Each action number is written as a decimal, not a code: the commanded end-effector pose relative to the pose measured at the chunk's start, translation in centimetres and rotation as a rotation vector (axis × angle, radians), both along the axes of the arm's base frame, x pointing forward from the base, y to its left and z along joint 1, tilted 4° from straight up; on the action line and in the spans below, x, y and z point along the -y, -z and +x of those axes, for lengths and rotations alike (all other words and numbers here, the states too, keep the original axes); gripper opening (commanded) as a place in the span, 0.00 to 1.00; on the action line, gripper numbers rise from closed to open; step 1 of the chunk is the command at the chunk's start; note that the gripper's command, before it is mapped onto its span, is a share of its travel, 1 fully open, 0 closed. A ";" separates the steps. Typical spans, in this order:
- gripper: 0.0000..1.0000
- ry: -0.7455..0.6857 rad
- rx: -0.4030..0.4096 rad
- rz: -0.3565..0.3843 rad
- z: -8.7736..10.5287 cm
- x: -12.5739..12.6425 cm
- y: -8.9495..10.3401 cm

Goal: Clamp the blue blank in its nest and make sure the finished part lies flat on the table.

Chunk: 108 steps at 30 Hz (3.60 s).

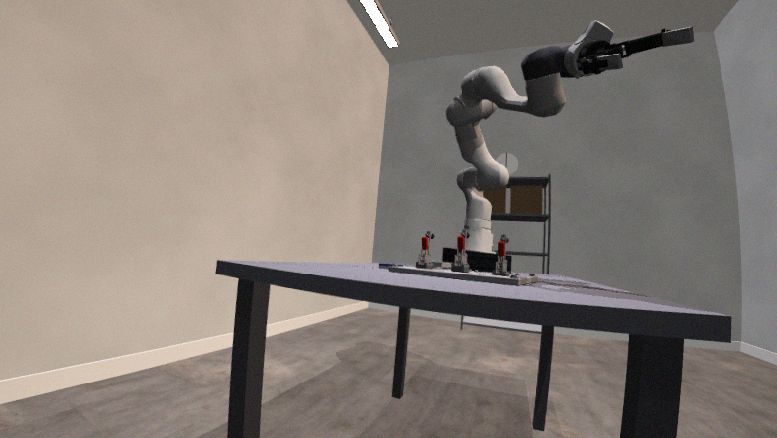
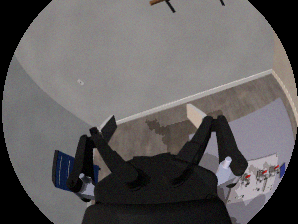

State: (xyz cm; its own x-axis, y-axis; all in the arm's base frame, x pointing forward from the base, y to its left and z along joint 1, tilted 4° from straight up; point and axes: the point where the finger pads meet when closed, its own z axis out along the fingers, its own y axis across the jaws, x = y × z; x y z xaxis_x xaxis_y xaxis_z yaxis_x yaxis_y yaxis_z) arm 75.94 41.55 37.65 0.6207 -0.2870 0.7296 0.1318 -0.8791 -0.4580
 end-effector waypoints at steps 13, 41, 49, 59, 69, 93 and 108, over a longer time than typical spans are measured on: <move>1.00 0.043 -0.198 -0.241 -1.7 17.4 7.7; 1.00 0.105 -0.718 -0.381 -19.8 41.5 21.3; 1.00 0.087 -0.900 -0.369 -28.6 45.7 24.7; 1.00 0.073 -0.981 -0.352 -32.8 46.8 26.0; 1.00 0.072 -0.986 -0.351 -33.0 46.9 26.1; 0.28 0.072 -0.986 -0.351 -33.0 46.9 26.1; 0.28 0.072 -0.986 -0.351 -33.0 46.9 26.1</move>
